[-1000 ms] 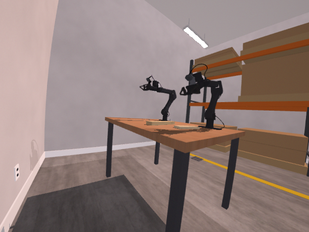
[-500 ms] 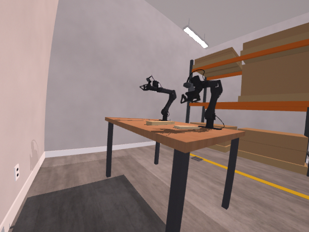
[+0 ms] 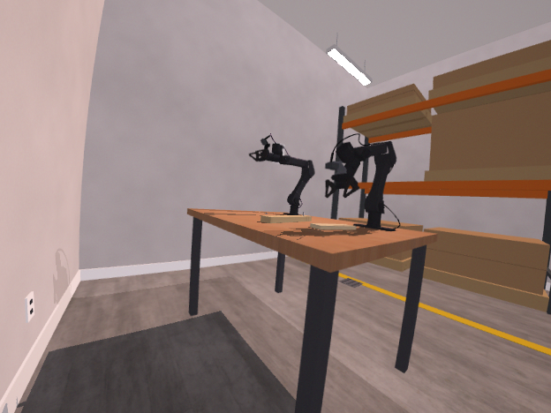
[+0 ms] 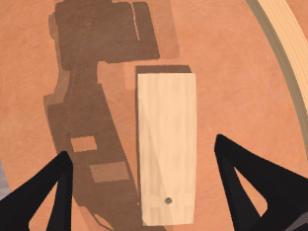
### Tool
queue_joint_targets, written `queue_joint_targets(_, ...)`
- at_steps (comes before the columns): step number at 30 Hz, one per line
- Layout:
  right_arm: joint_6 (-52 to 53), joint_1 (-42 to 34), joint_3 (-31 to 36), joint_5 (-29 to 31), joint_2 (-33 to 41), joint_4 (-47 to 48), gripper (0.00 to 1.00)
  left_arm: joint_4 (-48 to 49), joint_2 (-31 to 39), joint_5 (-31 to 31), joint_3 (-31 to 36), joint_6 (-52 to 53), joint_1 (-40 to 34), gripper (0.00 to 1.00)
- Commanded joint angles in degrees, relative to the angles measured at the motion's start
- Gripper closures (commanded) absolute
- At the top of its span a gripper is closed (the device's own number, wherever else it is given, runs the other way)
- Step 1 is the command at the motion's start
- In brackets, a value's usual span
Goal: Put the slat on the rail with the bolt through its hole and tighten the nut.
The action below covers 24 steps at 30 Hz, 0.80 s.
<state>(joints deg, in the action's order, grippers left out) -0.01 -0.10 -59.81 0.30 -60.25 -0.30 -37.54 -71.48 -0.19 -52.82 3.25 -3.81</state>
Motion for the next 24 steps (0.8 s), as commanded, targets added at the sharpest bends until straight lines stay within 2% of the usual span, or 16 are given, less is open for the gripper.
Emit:
queue_joint_targets(1, 0.0, 0.1, -0.5, -0.3, 0.4, 0.6, 0.0, -4.2, -0.9, 0.6, 0.8, 0.8, -0.9, 0.0)
queue_joint_targets(24, 0.0, 0.1, -0.5, -0.3, 0.4, 0.6, 0.0, -20.6, -5.9, 0.6, 3.8, 2.3, -2.6, 0.0)
